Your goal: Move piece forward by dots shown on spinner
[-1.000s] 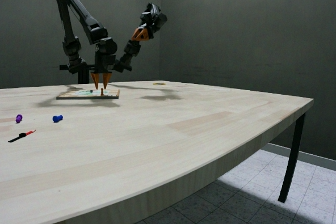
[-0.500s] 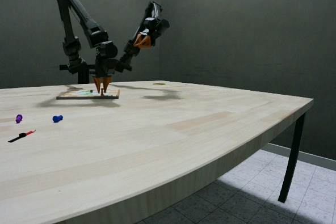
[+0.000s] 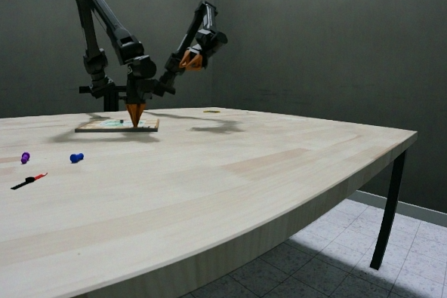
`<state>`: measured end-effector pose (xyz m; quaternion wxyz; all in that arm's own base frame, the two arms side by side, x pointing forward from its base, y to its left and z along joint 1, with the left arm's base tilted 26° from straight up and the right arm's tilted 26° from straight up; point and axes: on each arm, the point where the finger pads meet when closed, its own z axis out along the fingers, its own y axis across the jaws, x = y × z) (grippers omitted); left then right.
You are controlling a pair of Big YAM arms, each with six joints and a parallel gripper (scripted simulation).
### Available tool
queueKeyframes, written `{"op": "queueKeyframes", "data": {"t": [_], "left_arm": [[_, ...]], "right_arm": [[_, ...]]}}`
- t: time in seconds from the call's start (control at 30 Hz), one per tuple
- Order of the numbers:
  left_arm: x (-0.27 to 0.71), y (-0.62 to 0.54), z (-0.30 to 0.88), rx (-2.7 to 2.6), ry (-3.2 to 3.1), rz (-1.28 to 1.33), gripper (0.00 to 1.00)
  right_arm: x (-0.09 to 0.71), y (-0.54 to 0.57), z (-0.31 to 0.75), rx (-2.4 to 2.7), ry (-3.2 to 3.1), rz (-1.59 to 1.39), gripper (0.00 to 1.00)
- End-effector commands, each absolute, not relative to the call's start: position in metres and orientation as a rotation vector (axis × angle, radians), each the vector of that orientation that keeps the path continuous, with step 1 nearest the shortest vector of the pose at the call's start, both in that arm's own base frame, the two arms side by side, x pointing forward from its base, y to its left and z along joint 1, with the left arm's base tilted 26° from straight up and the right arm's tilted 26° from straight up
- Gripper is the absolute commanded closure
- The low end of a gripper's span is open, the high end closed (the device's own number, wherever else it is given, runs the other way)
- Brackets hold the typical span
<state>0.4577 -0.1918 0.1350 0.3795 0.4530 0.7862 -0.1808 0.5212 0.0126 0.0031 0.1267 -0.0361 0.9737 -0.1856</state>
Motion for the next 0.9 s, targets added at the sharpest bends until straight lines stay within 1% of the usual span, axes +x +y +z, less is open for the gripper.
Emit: {"op": "queueKeyframes", "data": {"t": [0.0,0.23,0.43,0.63,0.87], "left_arm": [[0.473,-0.188,0.136,1.075,2.018,-0.495,0.70],[0.478,-0.188,0.133,1.012,2.024,-0.572,0.70],[0.483,-0.183,0.128,0.970,2.040,-0.584,0.70],[0.485,-0.169,0.115,0.906,2.079,-0.577,0.70],[0.494,-0.157,0.113,0.846,2.088,-0.588,0.70]], "right_arm": [[0.527,0.031,0.040,-0.108,2.788,-0.522,0.97],[0.525,0.039,0.061,-0.104,2.779,-0.518,0.97],[0.528,0.056,0.042,-0.069,2.814,-0.523,0.97],[0.540,0.078,0.036,-0.144,2.825,-0.537,0.97],[0.545,0.057,0.014,-0.124,2.838,-0.541,0.97]]}}
